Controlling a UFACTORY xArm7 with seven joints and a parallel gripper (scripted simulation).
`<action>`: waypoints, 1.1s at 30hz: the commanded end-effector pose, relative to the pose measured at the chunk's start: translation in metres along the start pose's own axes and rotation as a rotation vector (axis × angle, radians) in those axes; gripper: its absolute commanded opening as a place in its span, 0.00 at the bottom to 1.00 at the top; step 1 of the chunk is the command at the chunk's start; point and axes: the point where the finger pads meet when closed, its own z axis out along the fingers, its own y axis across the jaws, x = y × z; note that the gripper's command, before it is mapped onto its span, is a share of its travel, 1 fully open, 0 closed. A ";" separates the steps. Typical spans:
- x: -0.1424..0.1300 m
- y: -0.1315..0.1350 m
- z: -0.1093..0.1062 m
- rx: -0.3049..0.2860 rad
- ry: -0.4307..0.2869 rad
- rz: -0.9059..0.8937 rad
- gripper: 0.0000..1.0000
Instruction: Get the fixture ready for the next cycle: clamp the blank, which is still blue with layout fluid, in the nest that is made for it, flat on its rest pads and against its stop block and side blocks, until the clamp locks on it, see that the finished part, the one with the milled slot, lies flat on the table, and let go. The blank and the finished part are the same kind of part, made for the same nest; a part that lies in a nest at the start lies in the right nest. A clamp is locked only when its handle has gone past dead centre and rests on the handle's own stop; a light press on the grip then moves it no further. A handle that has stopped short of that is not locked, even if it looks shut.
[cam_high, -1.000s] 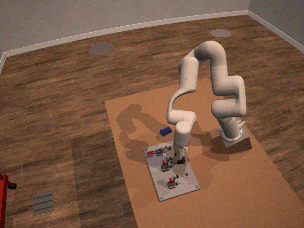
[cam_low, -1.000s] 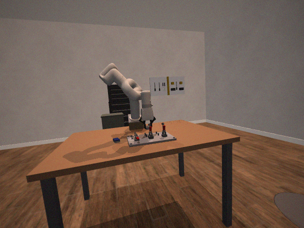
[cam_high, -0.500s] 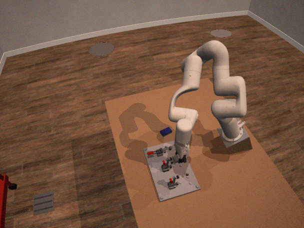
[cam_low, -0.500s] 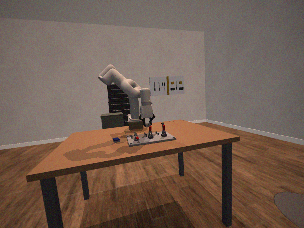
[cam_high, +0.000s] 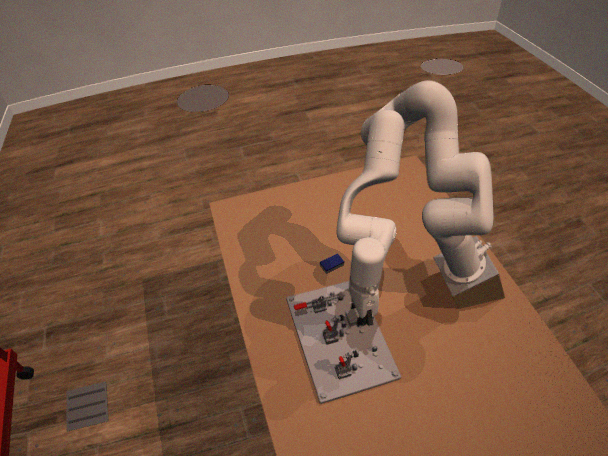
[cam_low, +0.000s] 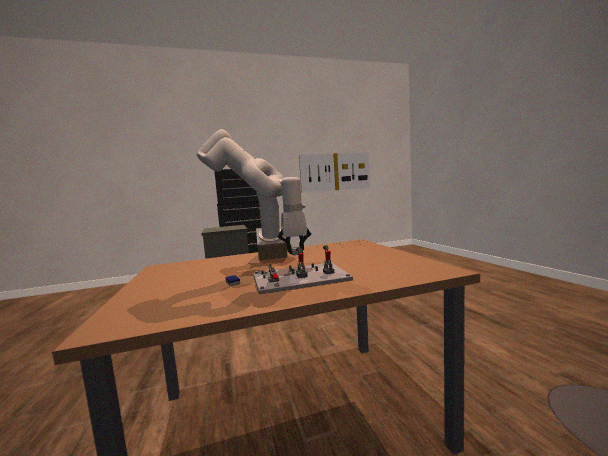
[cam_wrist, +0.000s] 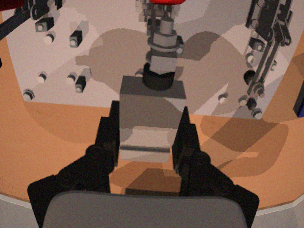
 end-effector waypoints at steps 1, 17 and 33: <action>0.001 -0.004 -0.001 0.001 0.003 0.000 0.00; 0.001 -0.067 -0.001 0.001 0.003 0.000 0.00; 0.002 -0.172 -0.001 0.001 0.003 0.000 0.00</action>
